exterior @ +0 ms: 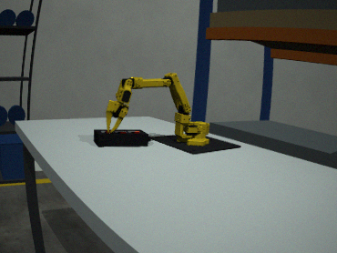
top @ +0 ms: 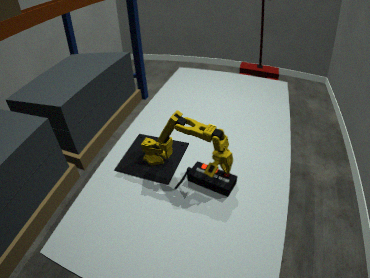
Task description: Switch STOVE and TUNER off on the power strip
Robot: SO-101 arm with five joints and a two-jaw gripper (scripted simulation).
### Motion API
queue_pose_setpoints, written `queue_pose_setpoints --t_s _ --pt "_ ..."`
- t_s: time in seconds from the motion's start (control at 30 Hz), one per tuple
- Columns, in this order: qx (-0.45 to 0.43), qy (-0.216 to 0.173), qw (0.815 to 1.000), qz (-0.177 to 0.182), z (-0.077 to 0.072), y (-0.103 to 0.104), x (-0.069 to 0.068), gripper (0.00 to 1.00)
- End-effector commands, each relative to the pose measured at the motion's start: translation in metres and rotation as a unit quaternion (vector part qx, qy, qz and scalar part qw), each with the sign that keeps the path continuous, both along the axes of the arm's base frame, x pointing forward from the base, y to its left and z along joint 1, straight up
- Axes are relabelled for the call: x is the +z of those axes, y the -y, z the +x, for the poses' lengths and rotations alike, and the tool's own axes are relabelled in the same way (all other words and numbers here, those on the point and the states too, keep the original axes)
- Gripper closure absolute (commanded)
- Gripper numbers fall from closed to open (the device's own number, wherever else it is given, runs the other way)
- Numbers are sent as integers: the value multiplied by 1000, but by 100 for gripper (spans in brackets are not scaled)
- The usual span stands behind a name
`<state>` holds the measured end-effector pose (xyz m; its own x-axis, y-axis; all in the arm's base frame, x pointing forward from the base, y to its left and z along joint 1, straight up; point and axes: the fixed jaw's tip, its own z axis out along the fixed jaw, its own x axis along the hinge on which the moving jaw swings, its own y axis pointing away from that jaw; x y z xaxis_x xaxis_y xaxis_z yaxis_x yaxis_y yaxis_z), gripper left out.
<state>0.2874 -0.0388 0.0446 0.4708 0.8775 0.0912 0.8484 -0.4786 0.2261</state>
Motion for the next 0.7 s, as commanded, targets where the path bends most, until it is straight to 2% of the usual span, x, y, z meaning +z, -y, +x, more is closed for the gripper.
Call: queue_pose_setpoints --t_s 0.0,0.23,0.67 --pt "0 -33 999 3 -8 2 -17 100" --pt "0 -33 999 3 -5 2 -12 100" --pt "0 -33 999 3 1 3 12 100"
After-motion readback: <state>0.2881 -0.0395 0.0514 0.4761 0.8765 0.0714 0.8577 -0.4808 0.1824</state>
